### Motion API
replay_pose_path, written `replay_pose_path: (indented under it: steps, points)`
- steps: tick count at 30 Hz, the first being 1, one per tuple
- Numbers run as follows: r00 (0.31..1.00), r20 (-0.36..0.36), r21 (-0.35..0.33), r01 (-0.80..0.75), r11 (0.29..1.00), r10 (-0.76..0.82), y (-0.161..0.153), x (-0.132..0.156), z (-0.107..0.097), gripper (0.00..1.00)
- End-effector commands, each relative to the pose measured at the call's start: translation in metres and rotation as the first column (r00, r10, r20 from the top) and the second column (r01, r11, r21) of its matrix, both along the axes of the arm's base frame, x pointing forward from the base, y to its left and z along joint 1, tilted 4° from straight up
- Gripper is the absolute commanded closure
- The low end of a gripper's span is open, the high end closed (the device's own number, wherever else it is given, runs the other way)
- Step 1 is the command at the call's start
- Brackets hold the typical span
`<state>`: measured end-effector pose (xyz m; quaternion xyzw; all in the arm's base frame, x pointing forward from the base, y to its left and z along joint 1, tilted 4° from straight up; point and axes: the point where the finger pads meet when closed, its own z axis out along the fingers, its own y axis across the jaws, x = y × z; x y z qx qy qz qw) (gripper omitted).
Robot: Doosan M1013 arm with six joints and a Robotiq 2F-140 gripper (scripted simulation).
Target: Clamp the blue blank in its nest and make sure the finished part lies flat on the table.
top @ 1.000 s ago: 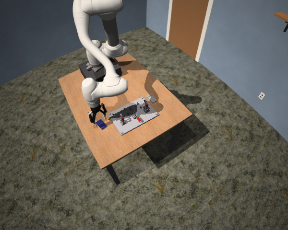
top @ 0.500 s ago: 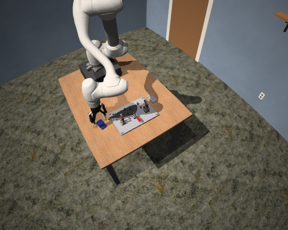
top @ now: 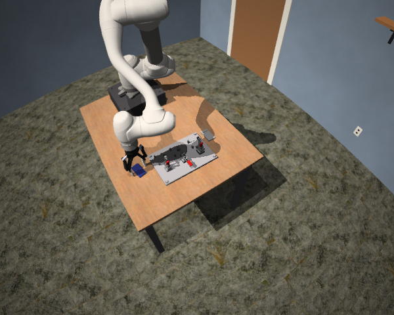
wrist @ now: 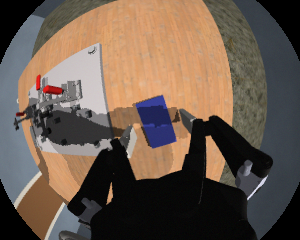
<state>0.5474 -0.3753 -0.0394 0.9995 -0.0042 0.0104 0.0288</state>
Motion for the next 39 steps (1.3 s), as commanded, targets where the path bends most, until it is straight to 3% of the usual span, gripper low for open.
replay_pose_path:
  steps: [1, 15, 16, 39]
  points:
    - [1.0, 0.0, 0.0, 0.0, 1.0, 0.0, 0.0, 0.0001, -0.0002, 0.42]
    - [1.0, 0.0, 0.0, 0.0, 1.0, 0.0, -0.0001, 0.0001, -0.0015, 0.42]
    - [1.0, 0.0, 0.0, 0.0, 1.0, 0.0, -0.0001, 0.0001, -0.0015, 1.0]
    - [1.0, 0.0, 0.0, 0.0, 1.0, 0.0, -0.0001, 0.0001, -0.0015, 1.0]
